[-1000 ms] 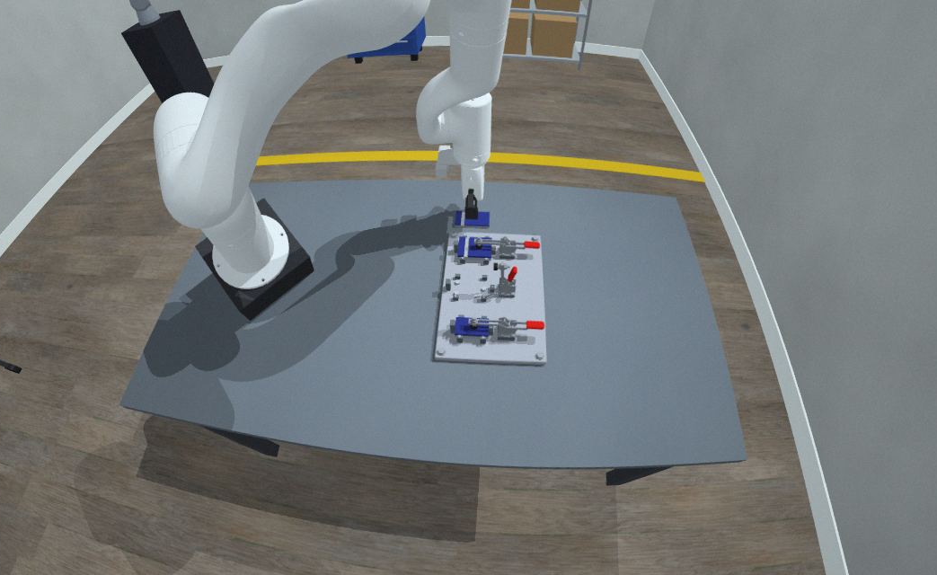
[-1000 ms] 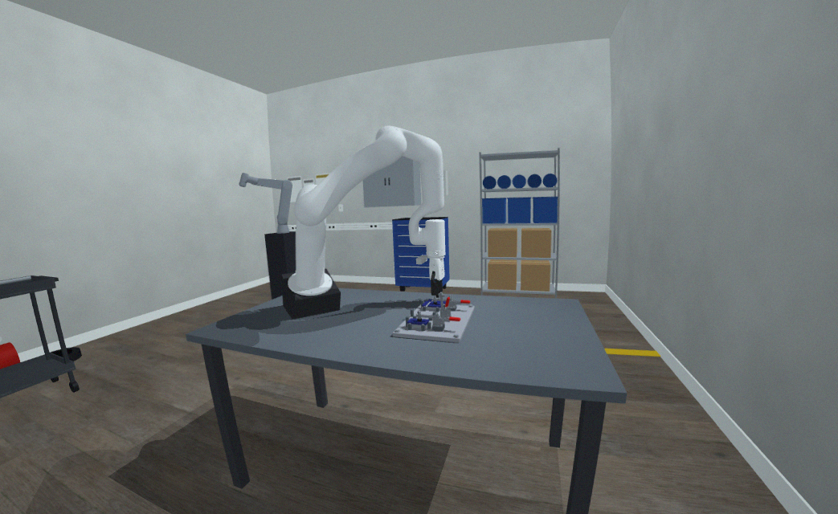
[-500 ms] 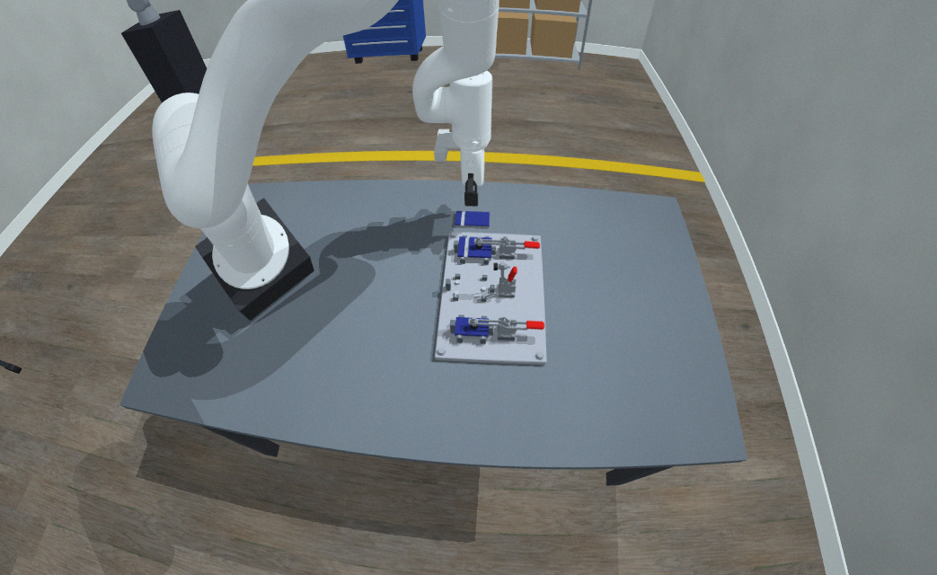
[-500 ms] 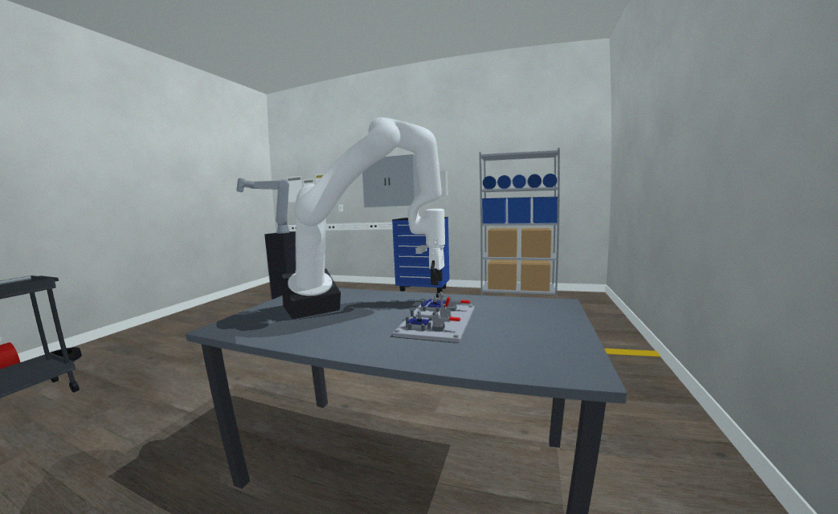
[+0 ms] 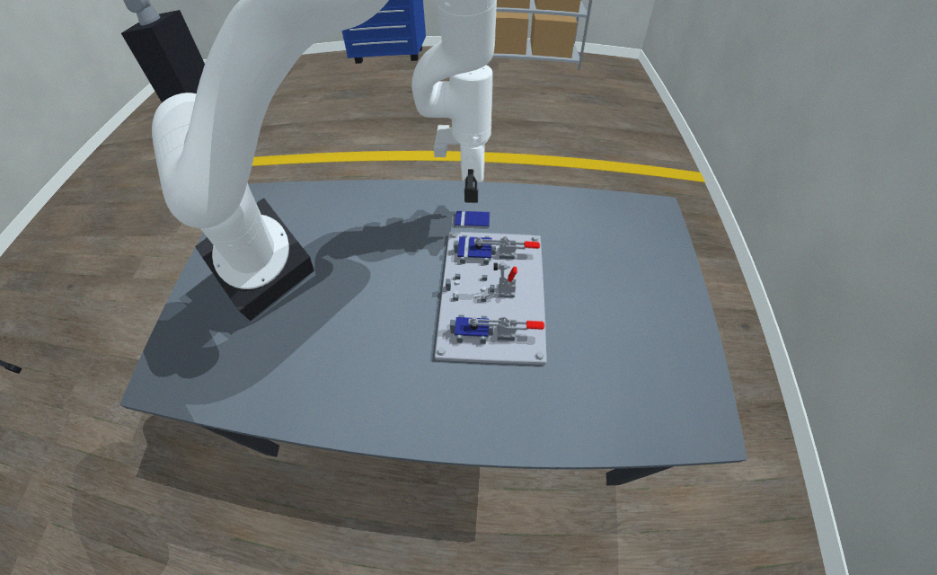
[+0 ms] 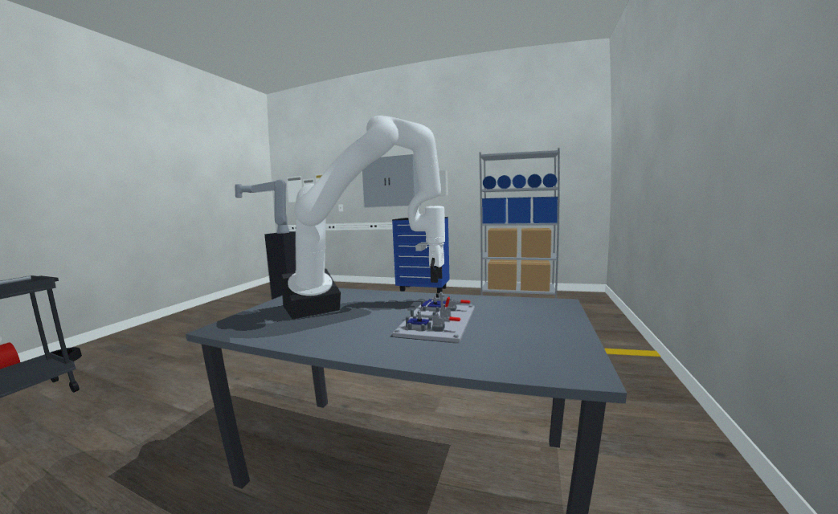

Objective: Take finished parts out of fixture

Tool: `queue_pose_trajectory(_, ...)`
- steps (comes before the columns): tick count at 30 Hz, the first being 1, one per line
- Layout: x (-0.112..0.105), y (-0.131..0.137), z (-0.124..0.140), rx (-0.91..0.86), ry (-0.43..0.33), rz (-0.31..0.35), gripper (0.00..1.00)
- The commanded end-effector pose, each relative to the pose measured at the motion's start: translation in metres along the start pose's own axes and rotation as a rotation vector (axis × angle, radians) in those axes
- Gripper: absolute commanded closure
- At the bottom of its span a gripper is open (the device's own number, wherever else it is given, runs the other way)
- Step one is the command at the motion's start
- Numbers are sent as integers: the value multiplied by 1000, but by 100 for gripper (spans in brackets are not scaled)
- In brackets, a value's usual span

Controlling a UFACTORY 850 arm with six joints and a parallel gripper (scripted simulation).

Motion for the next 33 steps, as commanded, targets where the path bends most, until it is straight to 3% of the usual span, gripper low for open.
queue_pose_trajectory(1,-1,0,1,0,-1,1,18)
queue_pose_trajectory(8,-1,0,1,0,-1,1,18)
queue_pose_trajectory(9,-1,0,1,0,-1,1,52)
queue_pose_trajectory(21,-22,0,1,0,-1,1,52)
queue_pose_trajectory(33,-84,0,1,0,-1,1,52)
Point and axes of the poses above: the point where the finger pads meet when closed, its own x axis out along the fingers, its own y axis across the jaws, z = x × y, the point moved 6 cm from there along -x, back along the fingers, and after that the axes turned 9 degrees about -x, right-handed, at the moved point
